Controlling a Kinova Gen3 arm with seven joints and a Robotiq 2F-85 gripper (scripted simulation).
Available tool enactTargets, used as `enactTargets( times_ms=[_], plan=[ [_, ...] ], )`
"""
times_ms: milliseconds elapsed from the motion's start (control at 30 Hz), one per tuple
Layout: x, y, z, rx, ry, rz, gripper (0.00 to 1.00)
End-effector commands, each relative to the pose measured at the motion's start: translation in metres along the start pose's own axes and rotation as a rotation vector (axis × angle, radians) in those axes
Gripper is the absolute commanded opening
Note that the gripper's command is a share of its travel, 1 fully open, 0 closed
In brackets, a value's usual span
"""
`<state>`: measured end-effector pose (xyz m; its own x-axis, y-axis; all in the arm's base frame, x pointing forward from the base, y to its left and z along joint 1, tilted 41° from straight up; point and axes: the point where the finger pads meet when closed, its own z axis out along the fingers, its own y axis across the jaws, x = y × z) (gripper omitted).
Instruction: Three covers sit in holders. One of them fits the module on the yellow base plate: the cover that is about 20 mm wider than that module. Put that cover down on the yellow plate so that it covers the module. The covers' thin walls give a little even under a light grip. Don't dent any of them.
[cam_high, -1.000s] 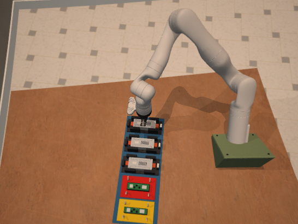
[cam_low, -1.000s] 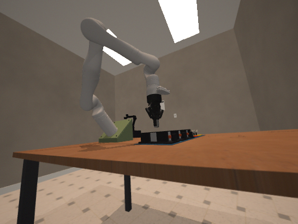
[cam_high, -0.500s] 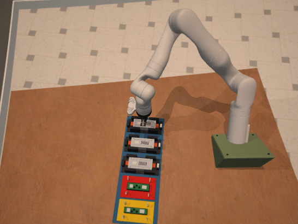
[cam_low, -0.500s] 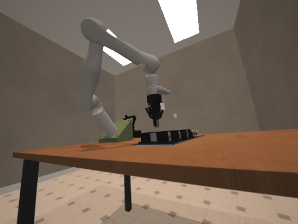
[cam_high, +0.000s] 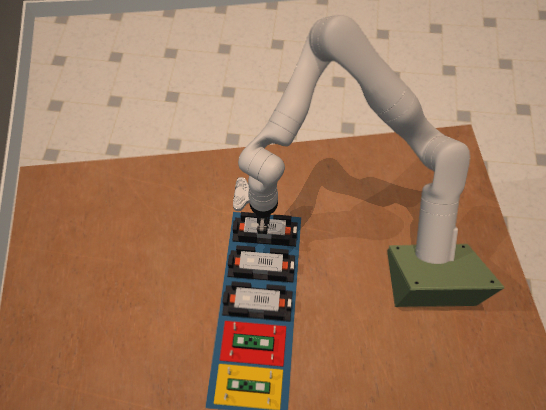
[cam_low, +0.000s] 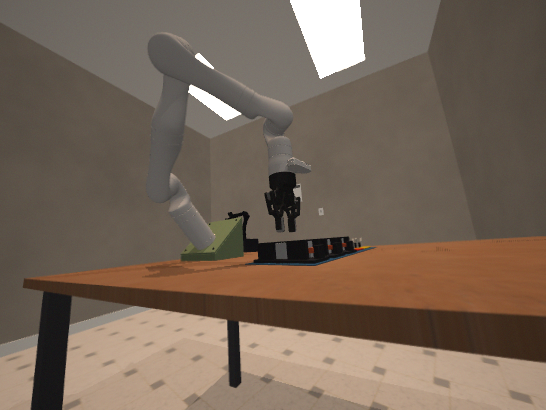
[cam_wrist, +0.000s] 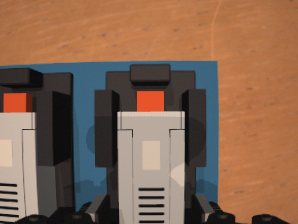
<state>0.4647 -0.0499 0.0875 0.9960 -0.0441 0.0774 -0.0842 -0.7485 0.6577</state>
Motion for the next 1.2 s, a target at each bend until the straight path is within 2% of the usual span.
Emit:
enactTargets(
  times_ms=[0,733,1167],
  plan=[
    [0.0004,-0.0003,-0.0009,0.001,0.002,0.000,1.00],
    [0.0004,-0.0003,-0.0009,0.001,0.002,0.000,1.00],
    [0.0004,-0.0004,0.0085,0.001,0.002,0.000,1.00]
  ],
)
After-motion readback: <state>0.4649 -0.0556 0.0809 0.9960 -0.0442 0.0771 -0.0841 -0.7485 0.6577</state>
